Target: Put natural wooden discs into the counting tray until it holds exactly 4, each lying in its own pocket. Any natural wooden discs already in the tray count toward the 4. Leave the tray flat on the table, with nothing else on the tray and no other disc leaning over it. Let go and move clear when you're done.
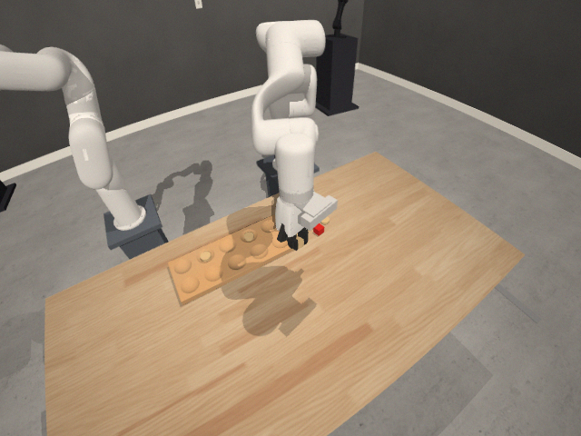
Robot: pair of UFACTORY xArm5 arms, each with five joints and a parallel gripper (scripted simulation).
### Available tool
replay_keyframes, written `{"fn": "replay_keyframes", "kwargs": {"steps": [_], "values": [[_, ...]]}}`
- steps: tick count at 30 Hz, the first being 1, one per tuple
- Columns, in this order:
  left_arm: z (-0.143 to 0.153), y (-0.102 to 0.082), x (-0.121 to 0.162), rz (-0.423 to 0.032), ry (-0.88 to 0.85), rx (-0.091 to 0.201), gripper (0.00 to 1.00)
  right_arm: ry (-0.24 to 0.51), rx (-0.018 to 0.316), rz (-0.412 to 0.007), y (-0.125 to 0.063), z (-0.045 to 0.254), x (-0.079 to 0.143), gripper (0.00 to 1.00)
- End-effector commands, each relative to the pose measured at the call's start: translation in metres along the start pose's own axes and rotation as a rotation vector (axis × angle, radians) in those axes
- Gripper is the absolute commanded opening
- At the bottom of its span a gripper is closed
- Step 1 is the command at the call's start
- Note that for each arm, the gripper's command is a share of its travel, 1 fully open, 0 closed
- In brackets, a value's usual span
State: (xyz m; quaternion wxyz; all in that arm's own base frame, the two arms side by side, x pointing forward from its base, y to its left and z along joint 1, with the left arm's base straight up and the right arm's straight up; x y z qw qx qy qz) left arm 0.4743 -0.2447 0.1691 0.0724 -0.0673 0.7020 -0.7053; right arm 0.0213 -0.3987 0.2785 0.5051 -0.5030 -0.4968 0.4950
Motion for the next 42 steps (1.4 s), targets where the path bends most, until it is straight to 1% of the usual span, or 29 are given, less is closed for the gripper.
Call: {"fn": "replay_keyframes", "kwargs": {"steps": [1,6,8,16,23,25,29,34,42], "values": [[0.057,-0.005,0.009,-0.003,-0.002,-0.002,0.0,0.0,0.0,0.004,-0.001,0.0,-0.001,1.0],[0.114,-0.007,0.032,-0.003,-0.002,-0.001,0.0,0.0,0.0,0.004,-0.001,0.0,-0.001,1.0],[0.114,-0.007,0.032,-0.003,-0.002,-0.001,0.0,0.0,0.0,0.004,-0.001,0.0,-0.001,1.0],[0.193,-0.008,0.082,-0.004,-0.002,-0.001,0.0,0.0,0.0,0.004,-0.001,0.0,-0.001,1.0],[0.24,-0.007,0.125,-0.004,-0.002,0.0,0.0,0.0,0.0,0.004,-0.001,0.0,-0.001,1.0],[0.24,-0.007,0.125,-0.004,-0.002,0.0,0.0,0.0,0.0,0.004,-0.001,0.0,-0.001,1.0],[0.257,-0.006,0.143,-0.004,-0.002,0.0,0.0,0.0,0.0,0.004,-0.001,0.0,-0.001,1.0],[0.269,-0.005,0.158,-0.004,-0.002,0.0,0.0,0.0,0.0,0.004,-0.001,0.0,-0.001,1.0],[0.274,-0.005,0.164,-0.005,-0.002,0.0,0.0,0.0,0.0,0.004,-0.001,0.0,-0.001,1.0]]}}
Point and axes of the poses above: on each arm, the point where the finger pads meet when closed, its own y axis out along the fingers, its own z axis across the jaws, x = y × z, the point moved 3 cm from there along -y, back along the fingers, and after that the axes turned 4 degrees about y, right-handed, at the moved point
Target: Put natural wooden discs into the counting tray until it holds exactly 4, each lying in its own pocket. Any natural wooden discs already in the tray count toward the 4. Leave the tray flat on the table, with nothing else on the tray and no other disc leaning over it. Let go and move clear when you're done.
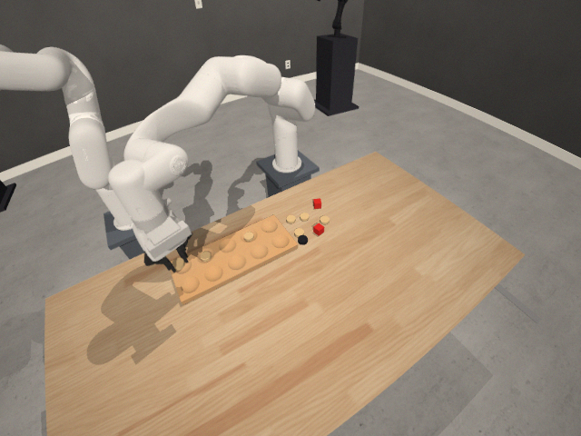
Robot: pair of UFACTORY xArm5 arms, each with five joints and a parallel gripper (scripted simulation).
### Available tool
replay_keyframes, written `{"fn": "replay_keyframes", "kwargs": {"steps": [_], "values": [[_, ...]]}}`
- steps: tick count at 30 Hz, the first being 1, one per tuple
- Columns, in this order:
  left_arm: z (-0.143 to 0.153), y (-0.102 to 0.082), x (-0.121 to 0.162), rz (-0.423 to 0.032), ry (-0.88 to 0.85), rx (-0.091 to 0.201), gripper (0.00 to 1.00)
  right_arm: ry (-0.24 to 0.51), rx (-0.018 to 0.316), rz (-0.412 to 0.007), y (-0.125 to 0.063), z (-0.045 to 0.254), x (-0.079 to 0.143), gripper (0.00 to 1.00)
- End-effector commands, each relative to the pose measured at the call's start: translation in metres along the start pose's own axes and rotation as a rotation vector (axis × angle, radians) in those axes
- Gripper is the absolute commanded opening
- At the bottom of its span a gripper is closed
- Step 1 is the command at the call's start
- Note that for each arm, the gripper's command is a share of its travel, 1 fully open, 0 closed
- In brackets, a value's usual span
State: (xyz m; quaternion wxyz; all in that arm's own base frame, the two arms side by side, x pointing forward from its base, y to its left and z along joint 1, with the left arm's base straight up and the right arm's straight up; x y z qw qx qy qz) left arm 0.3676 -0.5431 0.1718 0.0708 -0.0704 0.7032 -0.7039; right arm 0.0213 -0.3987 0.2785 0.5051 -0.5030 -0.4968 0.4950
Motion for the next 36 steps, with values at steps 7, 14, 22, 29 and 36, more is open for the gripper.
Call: {"fn": "replay_keyframes", "kwargs": {"steps": [7,14,22,29,36], "values": [[0.003,0.009,0.001,0.002,0.0,0.004,0.0,0.0,0.0,0.004,-0.001,0.0,-0.001,1.0],[0.003,0.075,0.001,0.001,0.0,0.003,0.0,0.0,0.0,0.004,-0.001,0.0,-0.001,1.0],[0.003,0.082,0.001,0.001,0.0,0.003,0.0,0.0,0.0,0.004,-0.001,0.0,-0.001,1.0],[0.003,0.091,0.001,0.002,0.0,0.004,0.0,0.0,0.0,0.004,-0.001,0.0,-0.001,1.0],[0.003,0.096,0.001,0.002,0.0,0.004,0.0,0.0,0.0,0.004,-0.001,0.0,-0.001,1.0]]}}
Point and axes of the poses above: on each arm, the point where the finger pads meet when closed, its own y axis out along the fingers, its own z axis across the jaws, x = y × z, the point moved 3 cm from there along -y, back along the fingers, and after that the axes turned 4 degrees about y, right-handed, at the moved point
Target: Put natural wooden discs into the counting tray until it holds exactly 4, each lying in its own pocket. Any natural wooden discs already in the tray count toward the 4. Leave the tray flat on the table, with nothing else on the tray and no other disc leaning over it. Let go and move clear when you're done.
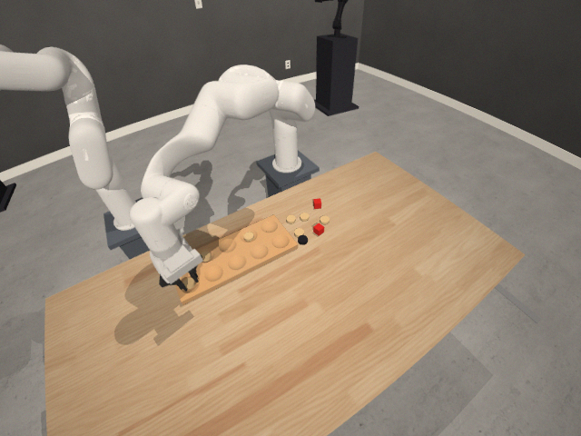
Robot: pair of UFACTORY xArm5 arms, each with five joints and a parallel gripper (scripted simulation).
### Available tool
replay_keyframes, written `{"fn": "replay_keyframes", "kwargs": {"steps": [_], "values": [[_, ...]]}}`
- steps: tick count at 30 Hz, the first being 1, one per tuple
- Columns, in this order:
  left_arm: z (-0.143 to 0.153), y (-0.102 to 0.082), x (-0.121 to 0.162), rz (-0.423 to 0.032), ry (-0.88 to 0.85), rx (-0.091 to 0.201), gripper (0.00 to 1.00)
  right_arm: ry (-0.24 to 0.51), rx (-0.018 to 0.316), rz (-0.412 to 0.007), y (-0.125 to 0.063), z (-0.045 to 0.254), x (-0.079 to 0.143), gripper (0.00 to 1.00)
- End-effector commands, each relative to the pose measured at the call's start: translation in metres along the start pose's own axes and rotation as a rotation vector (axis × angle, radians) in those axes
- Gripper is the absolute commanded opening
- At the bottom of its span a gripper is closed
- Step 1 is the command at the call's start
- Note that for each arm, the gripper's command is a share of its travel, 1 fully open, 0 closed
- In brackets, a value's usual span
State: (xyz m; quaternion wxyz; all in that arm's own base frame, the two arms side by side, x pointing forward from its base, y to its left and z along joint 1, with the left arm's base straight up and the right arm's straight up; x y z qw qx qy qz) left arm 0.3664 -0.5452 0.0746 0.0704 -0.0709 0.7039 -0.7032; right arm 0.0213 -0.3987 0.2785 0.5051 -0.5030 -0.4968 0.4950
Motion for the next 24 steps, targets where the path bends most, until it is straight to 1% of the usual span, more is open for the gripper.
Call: {"fn": "replay_keyframes", "kwargs": {"steps": [1,12,13,24], "values": [[0.0017,-0.0004,-0.0007,0.003,0.0,0.006,0.0,0.0,0.0,0.004,-0.0015,-0.0001,-0.0008,1.0],[0.0017,-0.0002,-0.0007,0.003,0.0,0.006,0.0,0.0,0.0,0.004,-0.0015,-0.0001,-0.0008,1.0],[0.0017,-0.0002,-0.0007,0.003,0.0,0.006,0.48,0.0,0.0,0.004,-0.0015,-0.0001,-0.0008,1.0],[0.0017,-0.0002,-0.0007,0.003,0.0,0.006,0.48,0.0,0.0,0.004,-0.0015,-0.0001,-0.0008,1.0]]}}
Point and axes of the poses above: on each arm, the point where the finger pads meet when closed, its own y axis out along the fingers, its own z axis across the jaws, x = y × z, the point moved 3 cm from there along -y, back along the fingers, and after that the axes turned 4 degrees about y, right-handed, at the moved point
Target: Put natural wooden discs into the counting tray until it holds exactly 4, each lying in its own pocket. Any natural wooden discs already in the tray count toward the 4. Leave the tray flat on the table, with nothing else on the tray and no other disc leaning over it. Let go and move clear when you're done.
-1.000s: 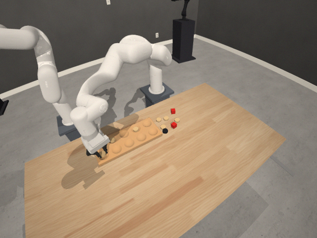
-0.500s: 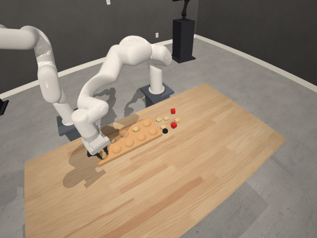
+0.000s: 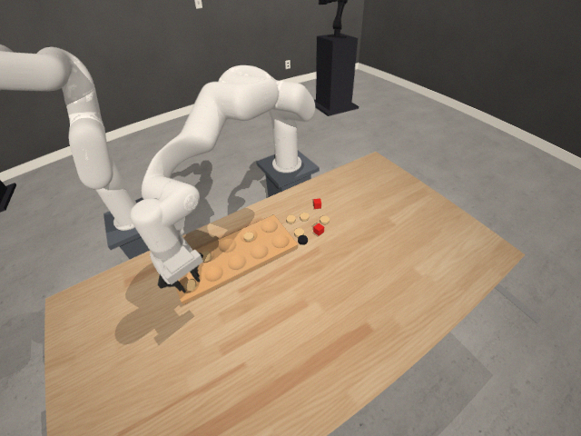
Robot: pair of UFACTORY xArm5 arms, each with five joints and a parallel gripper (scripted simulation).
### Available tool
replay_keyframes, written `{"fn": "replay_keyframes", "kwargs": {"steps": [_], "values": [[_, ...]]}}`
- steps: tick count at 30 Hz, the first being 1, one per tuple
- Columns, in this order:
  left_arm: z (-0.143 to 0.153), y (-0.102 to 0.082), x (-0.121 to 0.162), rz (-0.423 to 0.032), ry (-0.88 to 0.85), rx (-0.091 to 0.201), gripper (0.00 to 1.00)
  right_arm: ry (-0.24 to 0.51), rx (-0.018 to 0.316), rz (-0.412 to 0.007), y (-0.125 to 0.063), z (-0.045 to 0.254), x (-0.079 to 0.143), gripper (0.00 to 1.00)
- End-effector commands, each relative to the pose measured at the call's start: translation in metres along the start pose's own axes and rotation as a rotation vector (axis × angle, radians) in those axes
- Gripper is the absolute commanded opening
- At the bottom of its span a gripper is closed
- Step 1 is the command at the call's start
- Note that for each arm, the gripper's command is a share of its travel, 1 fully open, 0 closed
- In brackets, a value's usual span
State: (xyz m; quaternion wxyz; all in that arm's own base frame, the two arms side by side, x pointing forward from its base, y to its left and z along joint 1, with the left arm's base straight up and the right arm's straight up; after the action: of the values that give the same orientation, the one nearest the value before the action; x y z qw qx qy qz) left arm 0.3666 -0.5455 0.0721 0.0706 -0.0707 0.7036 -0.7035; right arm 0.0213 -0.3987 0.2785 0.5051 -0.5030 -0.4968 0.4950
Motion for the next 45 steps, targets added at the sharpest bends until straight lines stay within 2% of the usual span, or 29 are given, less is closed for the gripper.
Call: {"fn": "replay_keyframes", "kwargs": {"steps": [1,3,4,6,8,10,12,45], "values": [[0.001,-0.003,-0.001,0.002,0.0,0.005,0.48,0.0,0.0,0.004,-0.001,0.0,-0.001,1.0],[0.001,-0.009,-0.001,0.002,0.0,0.005,0.48,0.0,0.0,0.004,-0.001,0.0,-0.001,1.0],[0.001,-0.021,0.0,0.002,0.0,0.005,0.48,0.0,0.0,0.004,-0.001,0.0,-0.001,1.0],[0.0,-0.058,0.0,0.002,0.0,0.006,0.48,0.0,0.0,0.004,-0.001,0.0,-0.001,1.0],[0.0,-0.058,0.0,0.002,0.0,0.006,0.48,0.0,0.0,0.004,-0.001,0.0,-0.001,1.0],[0.001,-0.088,0.0,0.002,0.0,0.006,0.48,0.0,0.0,0.004,-0.001,0.0,-0.001,1.0],[0.0,-0.102,0.0,0.002,0.0,0.005,0.48,0.0,0.0,0.004,-0.001,0.0,-0.001,1.0],[0.0,-0.102,0.0,0.002,0.0,0.005,0.48,0.0,0.0,0.004,-0.001,0.0,-0.001,1.0]]}}
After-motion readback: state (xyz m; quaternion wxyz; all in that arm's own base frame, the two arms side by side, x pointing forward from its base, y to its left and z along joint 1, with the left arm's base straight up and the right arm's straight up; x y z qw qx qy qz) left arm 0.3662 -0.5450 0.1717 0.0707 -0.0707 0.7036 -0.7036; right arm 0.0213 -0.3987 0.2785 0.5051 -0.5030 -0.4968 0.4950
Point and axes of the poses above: on each arm, the point where the finger pads meet when closed, its own y axis out along the fingers, its own z axis across the jaws, x = y × z, the point moved 3 cm from there along -y, back along the fingers, and after that the axes turned 4 degrees about y, right-handed, at the moved point
